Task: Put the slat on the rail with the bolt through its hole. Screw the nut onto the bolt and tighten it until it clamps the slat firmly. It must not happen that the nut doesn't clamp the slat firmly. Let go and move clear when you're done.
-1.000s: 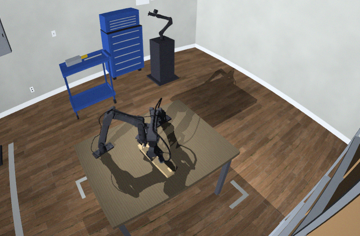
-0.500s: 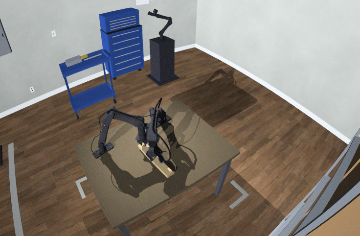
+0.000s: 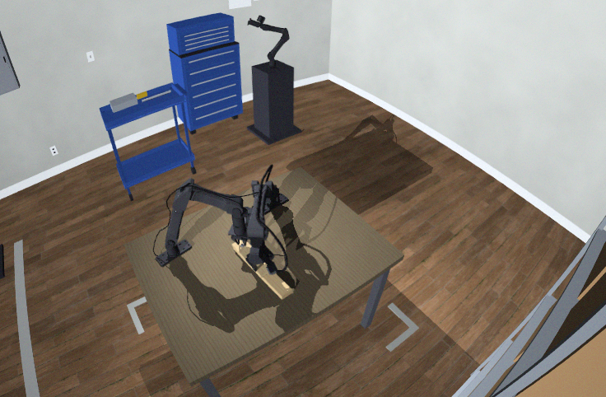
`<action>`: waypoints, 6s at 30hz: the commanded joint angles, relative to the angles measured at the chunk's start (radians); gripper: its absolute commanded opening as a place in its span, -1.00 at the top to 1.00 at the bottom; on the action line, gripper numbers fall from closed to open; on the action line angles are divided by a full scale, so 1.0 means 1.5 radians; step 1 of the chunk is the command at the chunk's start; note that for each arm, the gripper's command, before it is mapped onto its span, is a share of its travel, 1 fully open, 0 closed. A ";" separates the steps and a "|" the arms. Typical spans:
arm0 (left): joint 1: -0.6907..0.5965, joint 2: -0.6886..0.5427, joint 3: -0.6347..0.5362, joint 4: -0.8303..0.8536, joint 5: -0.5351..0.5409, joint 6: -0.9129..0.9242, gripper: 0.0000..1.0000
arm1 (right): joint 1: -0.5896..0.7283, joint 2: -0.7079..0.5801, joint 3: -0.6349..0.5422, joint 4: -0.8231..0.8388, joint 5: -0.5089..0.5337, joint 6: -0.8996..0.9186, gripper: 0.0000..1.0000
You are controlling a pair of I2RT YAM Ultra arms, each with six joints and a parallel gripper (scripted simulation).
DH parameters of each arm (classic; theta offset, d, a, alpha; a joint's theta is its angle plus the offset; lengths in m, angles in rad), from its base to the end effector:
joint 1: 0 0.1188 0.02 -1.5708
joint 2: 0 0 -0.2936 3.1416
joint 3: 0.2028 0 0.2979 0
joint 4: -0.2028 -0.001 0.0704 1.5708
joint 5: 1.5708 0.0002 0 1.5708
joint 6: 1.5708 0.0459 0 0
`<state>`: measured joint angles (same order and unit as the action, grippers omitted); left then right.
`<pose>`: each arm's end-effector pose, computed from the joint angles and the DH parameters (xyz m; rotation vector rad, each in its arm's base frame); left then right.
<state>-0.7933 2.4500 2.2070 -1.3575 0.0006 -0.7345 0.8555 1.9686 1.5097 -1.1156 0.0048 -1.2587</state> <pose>0.3796 -0.3843 0.1778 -0.0917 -3.1182 -0.0314 0.2757 0.3185 0.1977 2.7321 -1.5415 0.0062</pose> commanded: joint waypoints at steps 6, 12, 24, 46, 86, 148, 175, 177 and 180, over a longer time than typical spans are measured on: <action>0.000 -0.006 0.004 0.000 0.000 0.000 -0.45 | -0.001 -0.008 0.011 -0.008 -0.003 -0.005 0.32; 0.000 -0.006 0.004 0.000 0.000 0.000 -0.45 | -0.001 -0.007 0.008 -0.004 -0.003 -0.005 0.32; 0.000 -0.006 0.004 0.000 0.000 0.000 -0.45 | -0.001 -0.005 0.003 0.002 -0.003 -0.005 0.32; 0.000 -0.006 0.004 0.000 0.000 0.000 -0.45 | -0.001 -0.002 -0.006 0.015 -0.003 -0.005 0.32; 0.000 -0.006 0.004 0.000 0.000 0.000 -0.45 | 0.000 -0.005 0.002 0.013 0.000 0.000 0.75; 0.000 -0.006 0.004 0.000 0.000 0.000 -0.45 | 0.000 0.000 -0.004 0.022 -0.001 0.000 0.75; 0.000 -0.006 0.004 0.000 0.000 0.000 -0.45 | -0.001 0.003 -0.008 0.028 -0.001 -0.001 0.75; 0.000 -0.006 0.004 0.000 0.000 0.000 -0.45 | -0.001 0.003 -0.009 0.029 -0.001 -0.001 0.75; 0.000 -0.006 0.004 0.000 0.000 0.000 -0.45 | -0.001 0.004 -0.009 0.029 -0.001 -0.001 0.75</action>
<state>-0.7933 2.4500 2.2070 -1.3571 -0.0006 -0.7345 0.8555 1.9686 1.5059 -1.1046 0.0040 -1.2591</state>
